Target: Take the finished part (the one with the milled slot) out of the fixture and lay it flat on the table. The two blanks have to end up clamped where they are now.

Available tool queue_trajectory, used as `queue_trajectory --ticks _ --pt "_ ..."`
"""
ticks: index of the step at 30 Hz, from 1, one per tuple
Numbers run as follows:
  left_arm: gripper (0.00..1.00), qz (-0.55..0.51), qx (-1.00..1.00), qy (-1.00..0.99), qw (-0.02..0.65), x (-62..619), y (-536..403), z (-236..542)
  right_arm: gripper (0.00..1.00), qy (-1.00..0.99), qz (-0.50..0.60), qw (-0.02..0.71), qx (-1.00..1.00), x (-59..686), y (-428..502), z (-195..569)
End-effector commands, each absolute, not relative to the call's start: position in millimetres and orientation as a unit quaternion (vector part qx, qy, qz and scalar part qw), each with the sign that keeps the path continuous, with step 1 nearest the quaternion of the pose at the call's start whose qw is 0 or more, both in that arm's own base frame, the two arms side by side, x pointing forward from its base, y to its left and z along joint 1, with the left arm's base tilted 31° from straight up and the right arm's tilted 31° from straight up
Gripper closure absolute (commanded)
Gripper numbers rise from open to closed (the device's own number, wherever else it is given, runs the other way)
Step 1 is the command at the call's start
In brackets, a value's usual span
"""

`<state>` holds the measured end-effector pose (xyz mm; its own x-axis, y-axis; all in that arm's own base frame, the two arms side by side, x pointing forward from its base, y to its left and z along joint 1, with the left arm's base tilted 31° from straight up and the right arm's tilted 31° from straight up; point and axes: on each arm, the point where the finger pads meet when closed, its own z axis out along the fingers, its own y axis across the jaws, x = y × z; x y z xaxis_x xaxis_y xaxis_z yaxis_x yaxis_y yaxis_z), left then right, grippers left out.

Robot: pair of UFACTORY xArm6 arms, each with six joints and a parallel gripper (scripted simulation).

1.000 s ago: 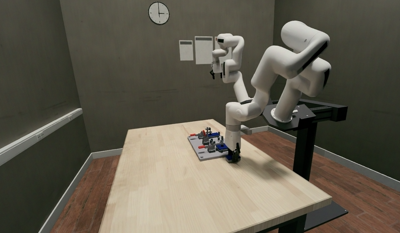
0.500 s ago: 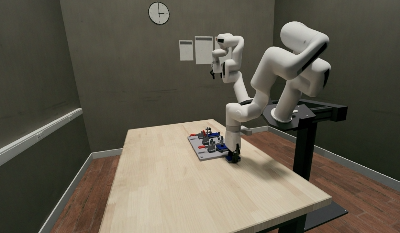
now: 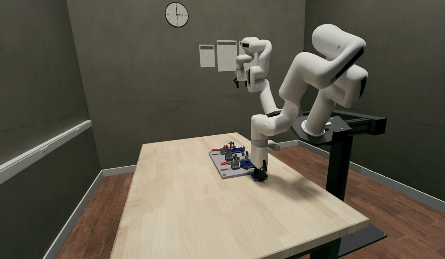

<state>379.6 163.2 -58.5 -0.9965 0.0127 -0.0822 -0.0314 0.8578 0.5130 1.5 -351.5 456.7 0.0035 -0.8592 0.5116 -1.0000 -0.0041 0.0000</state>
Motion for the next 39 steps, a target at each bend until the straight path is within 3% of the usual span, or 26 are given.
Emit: queue_trajectory --ticks 1,2,3,39 --pt "1.0 0.267 -0.005 0.963 0.043 380.7 163.0 -57.7 0.0 -0.68 0.19 0.189 0.683 1.4 -351.5 458.6" --pt "1.0 0.267 -0.005 0.963 0.043 380.7 163.0 -57.7 0.0 -0.68 0.19 0.189 0.683 1.4 -351.5 458.6" --pt "0.31 0.267 -0.005 0.963 0.043 380.7 163.0 -57.7 0.0 -0.68 0.19 0.189 0.683 1.4 -351.5 458.6" --pt "0.31 0.267 -0.005 0.963 0.043 380.7 162.8 -57.4 0.0 -0.68 0.19 0.189 0.683 1.4 -351.5 458.6"
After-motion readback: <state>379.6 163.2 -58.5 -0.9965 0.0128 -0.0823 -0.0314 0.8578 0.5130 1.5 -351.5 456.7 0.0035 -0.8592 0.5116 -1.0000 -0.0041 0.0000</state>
